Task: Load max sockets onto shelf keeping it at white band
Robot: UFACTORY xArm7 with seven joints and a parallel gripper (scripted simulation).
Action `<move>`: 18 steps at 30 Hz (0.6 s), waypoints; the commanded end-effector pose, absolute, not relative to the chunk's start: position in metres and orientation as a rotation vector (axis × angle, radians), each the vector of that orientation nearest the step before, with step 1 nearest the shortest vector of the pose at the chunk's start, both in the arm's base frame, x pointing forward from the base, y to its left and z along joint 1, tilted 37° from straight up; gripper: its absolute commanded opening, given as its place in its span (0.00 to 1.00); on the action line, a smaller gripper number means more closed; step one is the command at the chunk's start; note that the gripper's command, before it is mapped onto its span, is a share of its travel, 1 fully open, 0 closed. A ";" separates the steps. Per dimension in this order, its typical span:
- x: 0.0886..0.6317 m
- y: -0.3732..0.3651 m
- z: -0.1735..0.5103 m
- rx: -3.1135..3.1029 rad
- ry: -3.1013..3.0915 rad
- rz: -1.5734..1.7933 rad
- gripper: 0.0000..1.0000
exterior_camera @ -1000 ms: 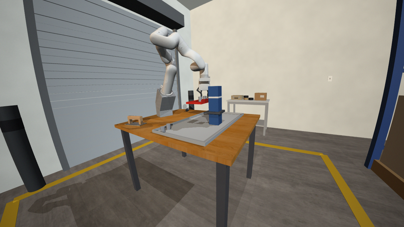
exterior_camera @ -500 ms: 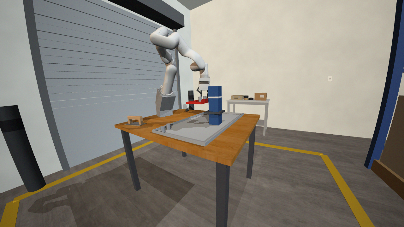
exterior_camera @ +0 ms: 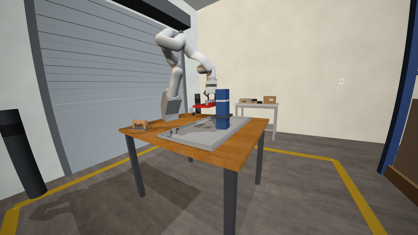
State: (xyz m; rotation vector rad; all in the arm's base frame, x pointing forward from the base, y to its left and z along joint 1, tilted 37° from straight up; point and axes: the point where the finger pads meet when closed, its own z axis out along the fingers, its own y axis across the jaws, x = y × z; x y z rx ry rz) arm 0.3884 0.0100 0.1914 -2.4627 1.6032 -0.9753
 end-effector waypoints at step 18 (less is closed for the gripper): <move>0.388 0.011 0.194 -2.461 1.601 -0.977 0.52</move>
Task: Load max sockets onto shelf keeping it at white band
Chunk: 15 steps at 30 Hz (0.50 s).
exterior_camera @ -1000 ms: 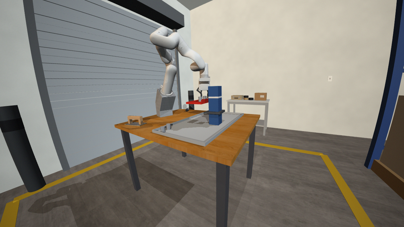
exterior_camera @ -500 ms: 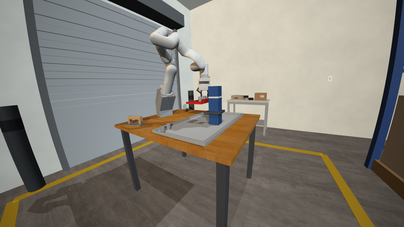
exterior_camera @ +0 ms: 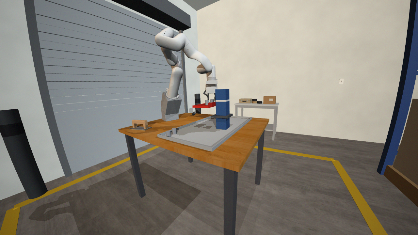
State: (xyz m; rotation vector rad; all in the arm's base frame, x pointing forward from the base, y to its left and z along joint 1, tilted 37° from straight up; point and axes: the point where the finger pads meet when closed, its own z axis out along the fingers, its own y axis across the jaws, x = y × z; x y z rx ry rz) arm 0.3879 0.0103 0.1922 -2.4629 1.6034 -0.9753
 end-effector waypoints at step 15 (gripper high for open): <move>0.374 0.019 0.215 -2.461 1.601 -0.977 0.52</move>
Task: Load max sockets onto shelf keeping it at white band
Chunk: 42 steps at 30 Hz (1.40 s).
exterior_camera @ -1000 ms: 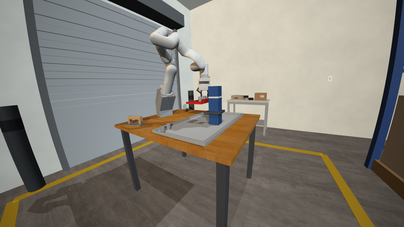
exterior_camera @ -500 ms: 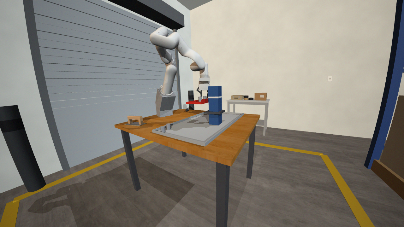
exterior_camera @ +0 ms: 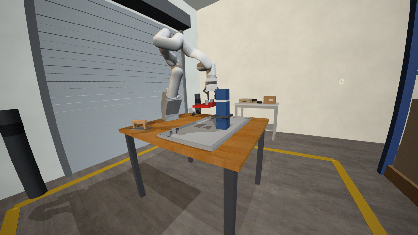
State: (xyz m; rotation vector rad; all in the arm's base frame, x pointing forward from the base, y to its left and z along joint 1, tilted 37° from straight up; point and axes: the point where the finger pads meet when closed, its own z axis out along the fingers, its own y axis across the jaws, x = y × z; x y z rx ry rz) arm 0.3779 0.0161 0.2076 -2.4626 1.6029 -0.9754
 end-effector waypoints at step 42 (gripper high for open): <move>0.346 0.034 0.257 -2.461 1.601 -0.977 0.52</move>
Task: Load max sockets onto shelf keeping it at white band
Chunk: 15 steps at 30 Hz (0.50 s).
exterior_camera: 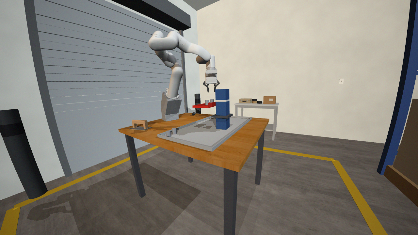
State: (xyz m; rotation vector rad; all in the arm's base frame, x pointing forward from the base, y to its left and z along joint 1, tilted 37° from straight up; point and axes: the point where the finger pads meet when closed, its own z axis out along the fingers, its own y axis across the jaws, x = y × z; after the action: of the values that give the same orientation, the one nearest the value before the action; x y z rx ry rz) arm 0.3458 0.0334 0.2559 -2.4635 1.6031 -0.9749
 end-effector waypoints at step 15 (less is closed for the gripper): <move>0.248 -0.019 0.248 -2.109 1.902 -0.903 1.00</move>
State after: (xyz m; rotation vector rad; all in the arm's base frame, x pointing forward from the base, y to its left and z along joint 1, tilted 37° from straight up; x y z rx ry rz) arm 0.2907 -0.0005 0.2501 -2.2428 1.8192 -0.9162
